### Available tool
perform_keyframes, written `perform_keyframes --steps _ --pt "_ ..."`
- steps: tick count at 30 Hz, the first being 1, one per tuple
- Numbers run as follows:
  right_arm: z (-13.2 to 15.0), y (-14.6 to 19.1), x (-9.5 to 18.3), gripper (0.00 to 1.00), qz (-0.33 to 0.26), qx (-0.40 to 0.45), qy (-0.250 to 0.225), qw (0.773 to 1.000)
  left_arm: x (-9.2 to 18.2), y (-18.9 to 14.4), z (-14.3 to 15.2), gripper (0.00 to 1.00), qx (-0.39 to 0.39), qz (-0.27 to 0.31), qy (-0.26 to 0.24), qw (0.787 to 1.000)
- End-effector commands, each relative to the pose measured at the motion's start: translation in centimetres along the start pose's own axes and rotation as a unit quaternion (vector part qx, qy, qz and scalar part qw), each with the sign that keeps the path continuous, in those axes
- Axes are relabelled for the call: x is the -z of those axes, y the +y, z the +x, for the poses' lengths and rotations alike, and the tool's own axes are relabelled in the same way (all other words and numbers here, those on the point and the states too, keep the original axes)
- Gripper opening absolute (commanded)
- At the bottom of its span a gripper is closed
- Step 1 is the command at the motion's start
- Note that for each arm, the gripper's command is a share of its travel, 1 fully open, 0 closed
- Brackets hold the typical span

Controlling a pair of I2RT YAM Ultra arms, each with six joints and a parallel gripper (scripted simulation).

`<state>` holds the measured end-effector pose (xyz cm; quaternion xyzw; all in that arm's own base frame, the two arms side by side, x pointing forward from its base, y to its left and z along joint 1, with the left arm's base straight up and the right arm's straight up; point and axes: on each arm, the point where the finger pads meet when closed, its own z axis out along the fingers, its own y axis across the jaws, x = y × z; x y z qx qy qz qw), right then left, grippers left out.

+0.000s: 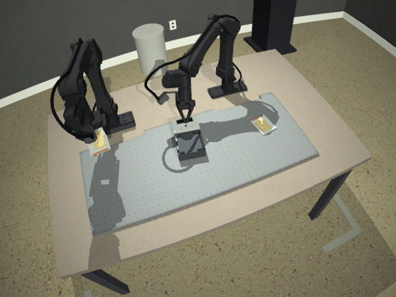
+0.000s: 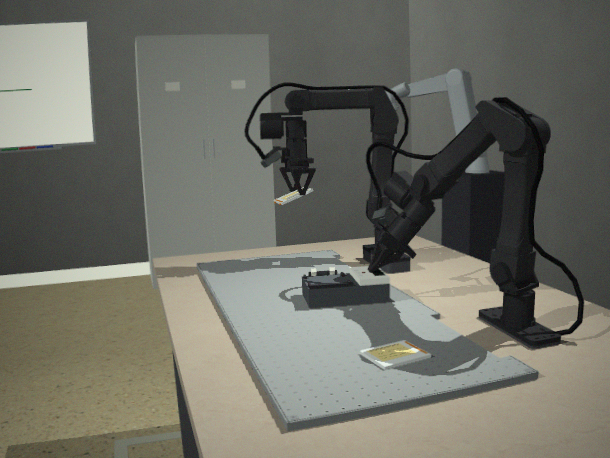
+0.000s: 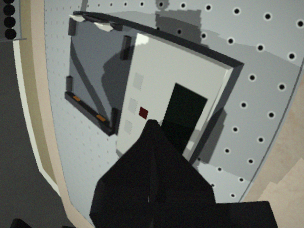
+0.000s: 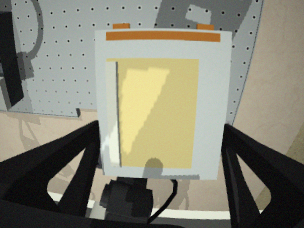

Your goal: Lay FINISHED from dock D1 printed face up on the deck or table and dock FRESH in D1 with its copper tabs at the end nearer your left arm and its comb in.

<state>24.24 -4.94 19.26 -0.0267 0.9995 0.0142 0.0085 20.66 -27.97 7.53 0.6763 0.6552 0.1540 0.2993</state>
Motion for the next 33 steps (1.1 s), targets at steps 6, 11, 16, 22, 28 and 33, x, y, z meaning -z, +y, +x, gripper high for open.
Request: perform_keyframes --steps 6,11,16,22,28,33 --pt "-1.4 1.4 1.1 0.00 -0.005 0.064 -0.014 0.998 -1.2 -5.8 3.7 0.00 -0.046 0.104 0.050 0.992" --pt "-2.9 3.3 0.5 0.00 -0.016 0.144 -0.031 0.989 -1.2 -5.8 3.7 0.00 -0.046 0.104 0.050 0.992" --pt "-4.3 5.3 -0.1 0.00 -0.024 0.201 -0.042 0.978 -1.2 -5.8 3.7 0.00 -0.046 0.104 0.050 0.992" --pt "-5.3 7.0 -0.7 0.00 -0.027 0.225 -0.047 0.973 -1.2 -5.8 3.7 0.00 -0.046 0.104 0.050 0.992" --pt "-6.5 8.6 -1.5 0.00 -0.030 0.236 -0.075 0.968 -1.2 -5.8 3.7 0.00 -0.046 0.104 0.050 0.992" --pt "-7.4 9.8 -2.2 0.00 -0.030 0.236 -0.075 0.968 -1.2 -5.8 3.7 0.00 -0.046 0.104 0.050 0.992"
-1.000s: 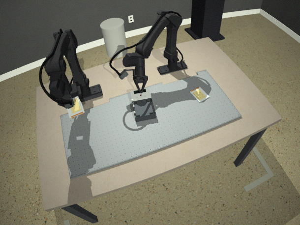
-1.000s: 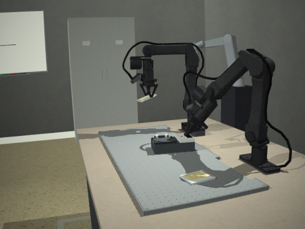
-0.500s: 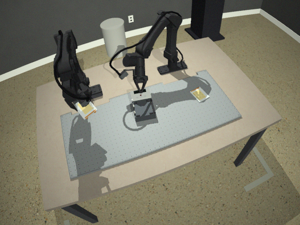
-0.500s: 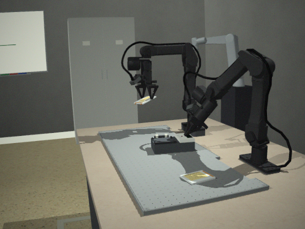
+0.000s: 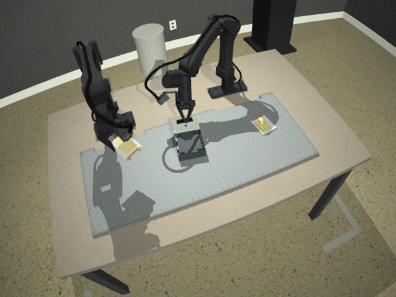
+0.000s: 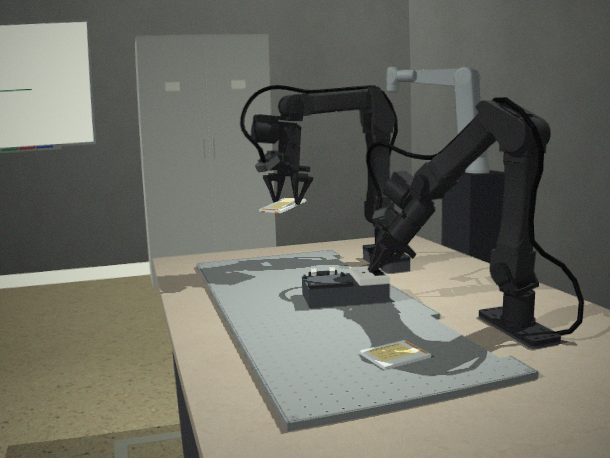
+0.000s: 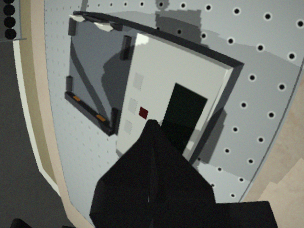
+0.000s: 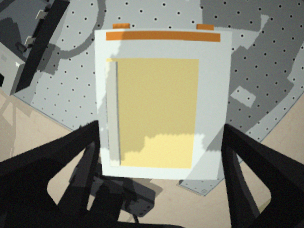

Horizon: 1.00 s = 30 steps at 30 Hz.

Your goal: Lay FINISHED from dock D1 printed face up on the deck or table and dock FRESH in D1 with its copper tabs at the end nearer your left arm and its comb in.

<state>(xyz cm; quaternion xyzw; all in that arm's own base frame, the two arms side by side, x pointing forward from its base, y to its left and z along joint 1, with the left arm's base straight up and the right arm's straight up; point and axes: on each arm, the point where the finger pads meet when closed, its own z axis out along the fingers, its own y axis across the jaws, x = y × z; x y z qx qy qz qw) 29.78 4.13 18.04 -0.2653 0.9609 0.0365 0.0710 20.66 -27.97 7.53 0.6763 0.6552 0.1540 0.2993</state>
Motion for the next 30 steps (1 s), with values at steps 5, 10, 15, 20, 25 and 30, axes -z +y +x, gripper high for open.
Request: perform_keyframes --steps 5,10,15,20,25,30 --pt "-2.7 0.7 -1.6 0.00 -0.002 -0.004 -0.016 1.000 -1.2 -5.8 3.7 0.00 -0.046 0.104 0.050 0.992" --pt "-2.4 0.7 -1.7 0.00 -0.004 -0.023 -0.006 1.000 -1.2 -5.8 3.7 0.00 -0.046 0.104 0.050 0.992" --pt "-1.3 0.3 -1.5 0.00 -0.004 -0.023 -0.006 1.000 -1.2 -5.8 3.7 0.00 -0.046 0.104 0.050 0.992" --pt "-0.8 0.1 -1.5 0.00 -0.004 -0.023 -0.006 1.000 -1.2 -5.8 3.7 0.00 -0.046 0.104 0.050 0.992" --pt "-0.8 0.1 -1.5 0.00 -0.004 -0.023 -0.006 1.000 -1.2 -5.8 3.7 0.00 -0.046 0.104 0.050 0.992" --pt "-0.4 0.1 -1.0 0.00 -0.001 -0.013 -0.012 1.000 -1.2 -5.8 3.7 0.00 -0.046 0.104 0.050 0.992"
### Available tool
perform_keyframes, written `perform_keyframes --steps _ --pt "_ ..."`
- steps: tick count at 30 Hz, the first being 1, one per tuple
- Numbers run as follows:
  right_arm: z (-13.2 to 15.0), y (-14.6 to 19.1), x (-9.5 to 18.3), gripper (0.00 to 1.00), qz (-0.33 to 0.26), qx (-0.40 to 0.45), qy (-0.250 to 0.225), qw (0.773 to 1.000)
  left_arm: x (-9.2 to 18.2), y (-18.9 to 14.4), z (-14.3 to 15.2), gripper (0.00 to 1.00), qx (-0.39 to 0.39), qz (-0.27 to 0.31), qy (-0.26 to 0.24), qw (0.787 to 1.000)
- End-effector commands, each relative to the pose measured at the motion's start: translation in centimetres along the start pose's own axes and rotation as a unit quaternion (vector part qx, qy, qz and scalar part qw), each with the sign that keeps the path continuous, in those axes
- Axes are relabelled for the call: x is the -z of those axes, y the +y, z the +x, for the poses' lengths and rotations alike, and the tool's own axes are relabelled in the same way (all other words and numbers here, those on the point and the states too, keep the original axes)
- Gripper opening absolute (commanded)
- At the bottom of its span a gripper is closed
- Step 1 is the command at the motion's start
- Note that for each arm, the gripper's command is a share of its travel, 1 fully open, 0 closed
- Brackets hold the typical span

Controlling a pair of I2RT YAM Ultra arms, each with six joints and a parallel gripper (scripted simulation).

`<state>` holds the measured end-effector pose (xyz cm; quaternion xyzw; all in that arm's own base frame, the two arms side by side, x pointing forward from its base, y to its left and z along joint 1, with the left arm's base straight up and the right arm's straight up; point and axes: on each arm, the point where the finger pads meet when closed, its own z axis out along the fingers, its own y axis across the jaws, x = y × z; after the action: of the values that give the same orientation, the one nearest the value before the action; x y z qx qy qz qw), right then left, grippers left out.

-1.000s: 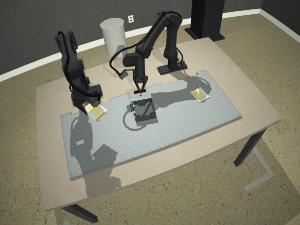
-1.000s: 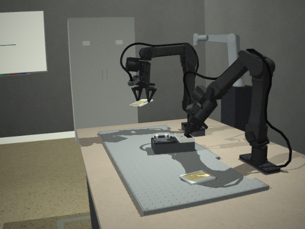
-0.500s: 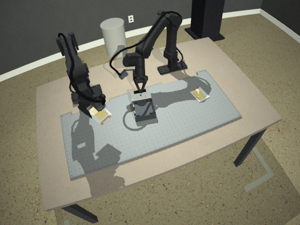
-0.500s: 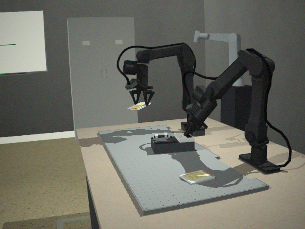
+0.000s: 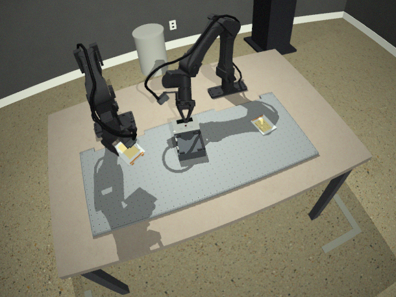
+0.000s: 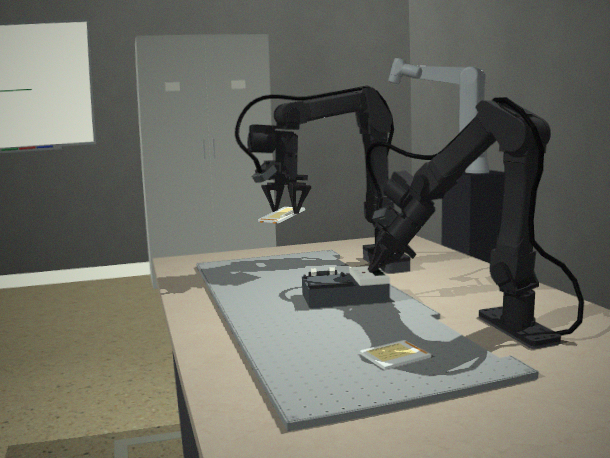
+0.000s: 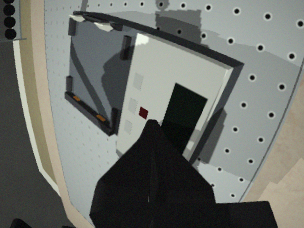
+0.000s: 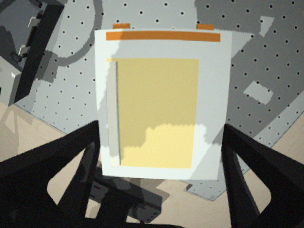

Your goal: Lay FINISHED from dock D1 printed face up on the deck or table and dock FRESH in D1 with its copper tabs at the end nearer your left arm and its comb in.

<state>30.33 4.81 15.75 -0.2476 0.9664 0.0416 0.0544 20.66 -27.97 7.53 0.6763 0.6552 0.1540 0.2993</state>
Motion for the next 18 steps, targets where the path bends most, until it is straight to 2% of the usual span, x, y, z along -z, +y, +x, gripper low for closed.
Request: perform_keyframes --steps 1,14,18 --pt "0.2 -0.1 1.6 0.00 0.007 0.007 -0.026 1.000 -1.2 -5.8 3.7 0.00 -0.046 0.104 0.050 0.992" --pt "0.7 -0.2 2.1 0.00 0.007 0.007 -0.026 1.000 -1.2 -5.8 3.7 0.00 -0.046 0.104 0.050 0.992" --pt "-0.4 1.3 1.4 0.00 -0.005 0.072 -0.029 0.997 -1.2 -5.8 3.7 0.00 -0.046 0.104 0.050 0.992"
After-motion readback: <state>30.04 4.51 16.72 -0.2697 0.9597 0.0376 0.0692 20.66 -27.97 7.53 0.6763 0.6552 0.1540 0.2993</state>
